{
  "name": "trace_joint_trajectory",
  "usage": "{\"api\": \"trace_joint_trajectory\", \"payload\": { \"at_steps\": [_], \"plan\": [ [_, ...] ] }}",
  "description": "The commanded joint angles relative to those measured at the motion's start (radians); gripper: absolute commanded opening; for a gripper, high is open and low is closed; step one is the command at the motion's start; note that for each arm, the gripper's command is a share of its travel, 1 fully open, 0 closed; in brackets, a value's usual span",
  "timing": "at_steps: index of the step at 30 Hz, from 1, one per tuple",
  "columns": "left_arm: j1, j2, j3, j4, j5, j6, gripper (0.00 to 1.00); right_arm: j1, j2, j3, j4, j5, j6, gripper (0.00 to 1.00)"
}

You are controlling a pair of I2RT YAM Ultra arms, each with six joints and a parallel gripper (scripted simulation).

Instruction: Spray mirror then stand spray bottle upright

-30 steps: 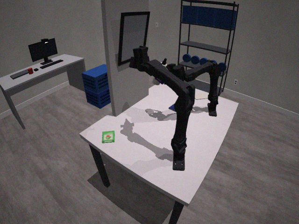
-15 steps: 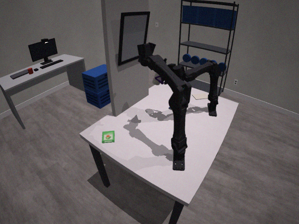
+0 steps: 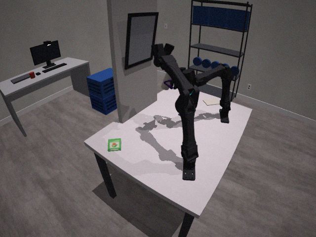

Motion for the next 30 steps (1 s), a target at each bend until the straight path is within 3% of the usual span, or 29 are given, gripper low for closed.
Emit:
{"api": "trace_joint_trajectory", "payload": {
  "at_steps": [1, 16, 20, 30],
  "plan": [
    [-0.023, 0.025, 0.075, -0.045, 0.037, 0.027, 0.00, 0.010, -0.041, 0.039, 0.014, 0.010, -0.008, 0.00],
    [-0.082, 0.099, 0.190, -0.121, 0.083, 0.064, 0.00, 0.010, -0.041, 0.039, 0.014, 0.010, -0.008, 0.00],
    [-0.068, 0.039, 0.196, -0.117, 0.088, 0.067, 0.00, 0.010, -0.041, 0.039, 0.014, 0.010, -0.008, 0.00],
    [-0.058, 0.047, 0.206, -0.095, 0.092, 0.052, 0.00, 0.010, -0.041, 0.039, 0.014, 0.010, -0.008, 0.00]
  ]
}}
